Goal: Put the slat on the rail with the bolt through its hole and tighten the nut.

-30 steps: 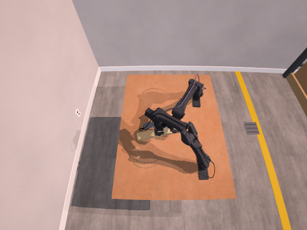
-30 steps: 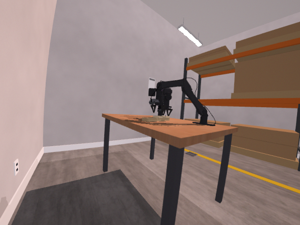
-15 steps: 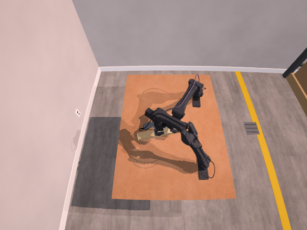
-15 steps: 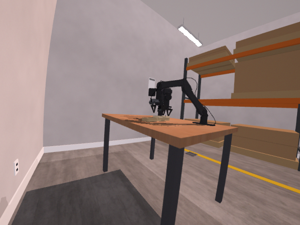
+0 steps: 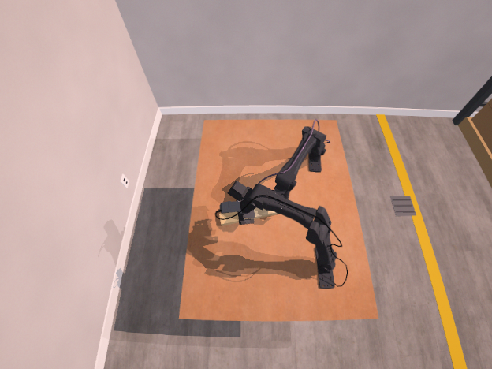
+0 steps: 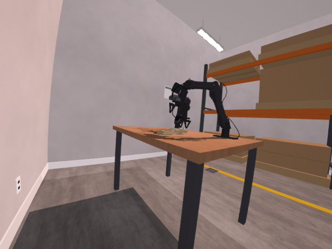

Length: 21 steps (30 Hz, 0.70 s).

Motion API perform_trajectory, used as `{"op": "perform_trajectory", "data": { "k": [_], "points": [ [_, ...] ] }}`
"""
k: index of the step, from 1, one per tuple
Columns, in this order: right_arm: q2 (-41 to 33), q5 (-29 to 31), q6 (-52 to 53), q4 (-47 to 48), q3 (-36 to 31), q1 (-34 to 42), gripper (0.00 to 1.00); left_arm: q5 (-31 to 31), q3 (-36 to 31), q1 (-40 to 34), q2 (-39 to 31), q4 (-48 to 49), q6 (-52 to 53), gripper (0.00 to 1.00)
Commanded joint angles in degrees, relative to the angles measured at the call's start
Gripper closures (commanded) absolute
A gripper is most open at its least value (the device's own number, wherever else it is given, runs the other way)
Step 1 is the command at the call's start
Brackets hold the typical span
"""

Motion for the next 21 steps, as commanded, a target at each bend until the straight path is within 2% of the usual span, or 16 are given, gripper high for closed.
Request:
{"op": "perform_trajectory", "data": {
  "k": [1, 14, 16, 21],
  "points": [
    [-0.45, 0.18, 0.00, 0.11, 0.25, -0.01, 0.00, -0.39, -3.37, 1.41, -3.42, 6.97, 4.41, 0.00],
    [-0.45, 0.18, 0.00, 0.11, 0.25, -0.01, 0.00, -0.97, -17.22, 10.02, -19.76, 24.52, 15.87, 0.00],
    [-0.45, 0.18, 0.00, 0.11, 0.25, -0.01, 0.00, -0.97, -17.22, 10.02, -19.76, 24.52, 15.87, 0.00],
    [-0.45, 0.18, 0.00, 0.11, 0.25, -0.01, 0.00, -0.79, -22.99, 13.40, -25.87, 32.09, 20.37, 0.00]
  ]
}}
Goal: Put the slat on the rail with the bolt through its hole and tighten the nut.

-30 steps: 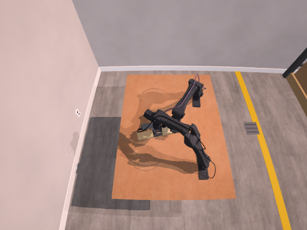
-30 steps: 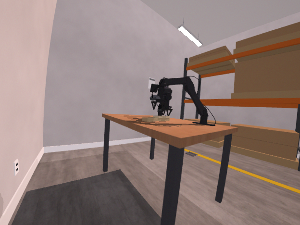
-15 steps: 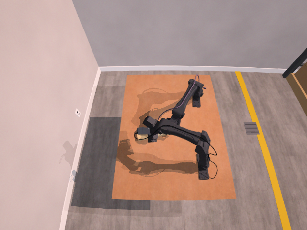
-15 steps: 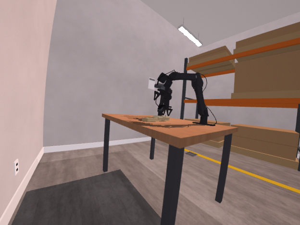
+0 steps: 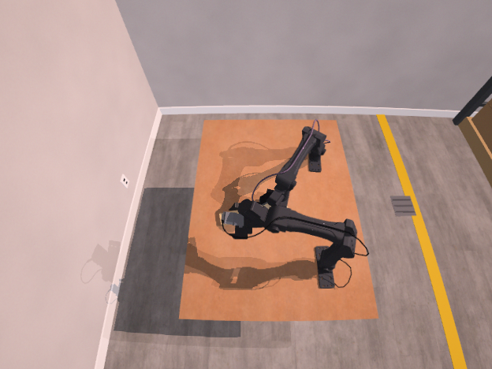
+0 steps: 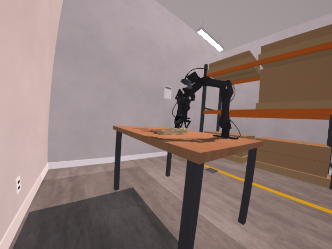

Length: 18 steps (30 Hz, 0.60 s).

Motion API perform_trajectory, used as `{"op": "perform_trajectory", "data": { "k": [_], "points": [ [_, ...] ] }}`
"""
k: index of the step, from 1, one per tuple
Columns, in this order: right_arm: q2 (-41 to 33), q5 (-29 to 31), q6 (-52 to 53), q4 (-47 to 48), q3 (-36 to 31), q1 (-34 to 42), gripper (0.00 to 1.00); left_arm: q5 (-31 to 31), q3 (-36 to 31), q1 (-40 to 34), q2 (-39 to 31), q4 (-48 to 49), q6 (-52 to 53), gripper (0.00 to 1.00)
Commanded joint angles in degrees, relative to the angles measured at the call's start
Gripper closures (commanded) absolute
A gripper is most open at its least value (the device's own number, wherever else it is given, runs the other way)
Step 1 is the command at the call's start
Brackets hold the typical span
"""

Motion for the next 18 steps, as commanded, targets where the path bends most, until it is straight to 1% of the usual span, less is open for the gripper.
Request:
{"op": "perform_trajectory", "data": {
  "k": [1, 10, 12, 18],
  "points": [
    [-0.45, 0.18, 0.00, 0.11, 0.25, -0.01, 0.00, -0.59, -3.28, 2.43, -4.85, 7.51, 4.84, 0.00],
    [-0.45, 0.18, 0.00, 0.11, 0.25, -0.01, 0.00, -0.85, -12.92, 8.25, -15.89, 19.48, 12.68, 0.00],
    [-0.45, 0.18, 0.00, 0.11, 0.25, -0.01, 0.00, -0.85, -12.92, 8.25, -15.89, 19.48, 12.68, 0.00],
    [-0.45, 0.18, 0.00, 0.11, 0.25, -0.01, 0.00, -0.75, -19.50, 12.21, -23.04, 28.20, 18.04, 0.00]
  ]
}}
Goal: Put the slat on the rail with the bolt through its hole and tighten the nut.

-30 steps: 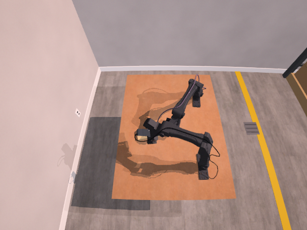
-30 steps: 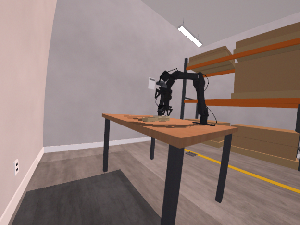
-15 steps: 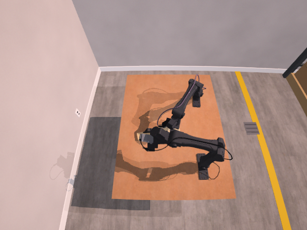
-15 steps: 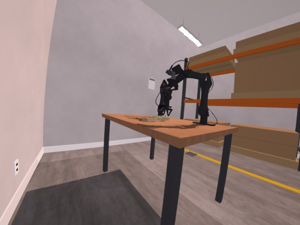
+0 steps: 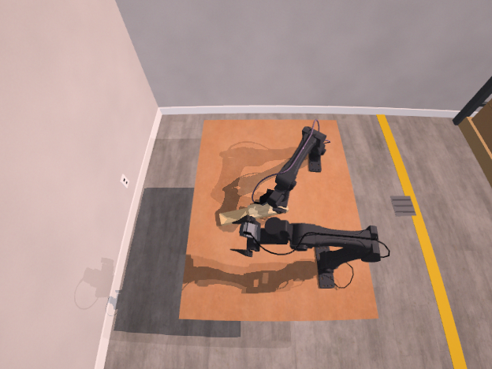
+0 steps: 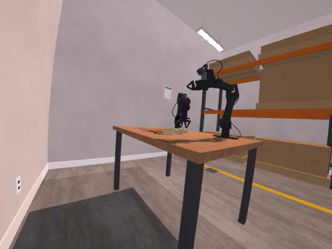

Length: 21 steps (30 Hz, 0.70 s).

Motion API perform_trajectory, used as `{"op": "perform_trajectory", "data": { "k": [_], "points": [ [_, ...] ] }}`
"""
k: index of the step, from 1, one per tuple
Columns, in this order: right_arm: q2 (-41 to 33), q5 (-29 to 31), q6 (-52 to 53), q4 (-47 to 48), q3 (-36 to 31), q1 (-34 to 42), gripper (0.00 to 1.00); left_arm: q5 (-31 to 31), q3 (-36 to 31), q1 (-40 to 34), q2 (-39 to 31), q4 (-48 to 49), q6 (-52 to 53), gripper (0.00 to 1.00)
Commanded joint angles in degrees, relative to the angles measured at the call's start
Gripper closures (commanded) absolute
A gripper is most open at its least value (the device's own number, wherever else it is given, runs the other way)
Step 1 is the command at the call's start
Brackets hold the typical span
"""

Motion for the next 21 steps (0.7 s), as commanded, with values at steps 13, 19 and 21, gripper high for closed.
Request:
{"op": "perform_trajectory", "data": {
  "k": [13, 19, 21],
  "points": [
    [-0.45, 0.18, 0.00, 0.11, 0.25, -0.01, 0.00, 0.56, -10.56, 7.21, -12.17, 18.22, 10.66, 0.00],
    [-0.45, 0.18, 0.00, 0.11, 0.25, -0.01, 0.00, 0.69, -10.50, 7.27, -12.12, 18.58, 10.66, 0.00],
    [-0.45, 0.18, 0.00, 0.11, 0.25, -0.01, 0.00, 0.70, -10.41, 7.27, -12.12, 18.60, 10.67, 0.00]
  ]
}}
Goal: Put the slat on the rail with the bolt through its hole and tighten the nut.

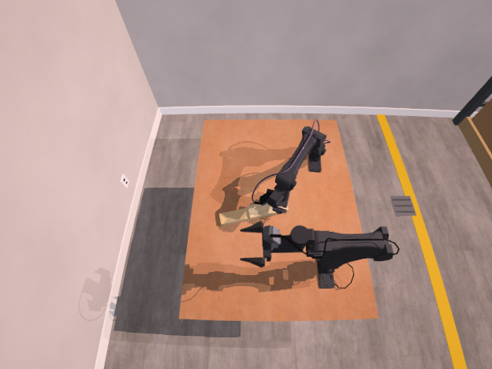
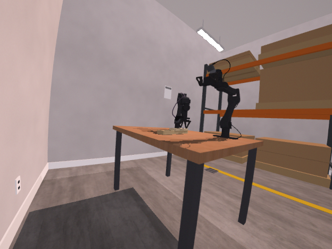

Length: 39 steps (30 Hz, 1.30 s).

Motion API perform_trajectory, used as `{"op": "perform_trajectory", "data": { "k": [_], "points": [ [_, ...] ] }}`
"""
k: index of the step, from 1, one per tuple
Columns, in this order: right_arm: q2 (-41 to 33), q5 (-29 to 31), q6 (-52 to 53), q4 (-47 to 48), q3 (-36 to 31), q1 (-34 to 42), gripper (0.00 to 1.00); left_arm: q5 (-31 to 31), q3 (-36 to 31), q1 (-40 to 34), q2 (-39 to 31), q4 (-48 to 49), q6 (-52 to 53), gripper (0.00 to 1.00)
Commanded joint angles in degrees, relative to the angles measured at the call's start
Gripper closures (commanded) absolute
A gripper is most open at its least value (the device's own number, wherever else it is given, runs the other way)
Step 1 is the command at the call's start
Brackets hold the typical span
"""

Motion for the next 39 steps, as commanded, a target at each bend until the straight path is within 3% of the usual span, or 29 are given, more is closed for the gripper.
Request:
{"op": "perform_trajectory", "data": {
  "k": [1, 39],
  "points": [
    [-0.45, 0.18, 0.00, 0.11, 0.25, -0.01, 0.00, 0.75, -0.12, 0.65, -0.05, 1.91, 0.70, 0.00],
    [-0.45, 0.18, 0.00, 0.11, 0.25, -0.01, 0.00, 0.08, 0.30, -0.01, -0.11, 0.83, 0.14, 0.00]
  ]
}}
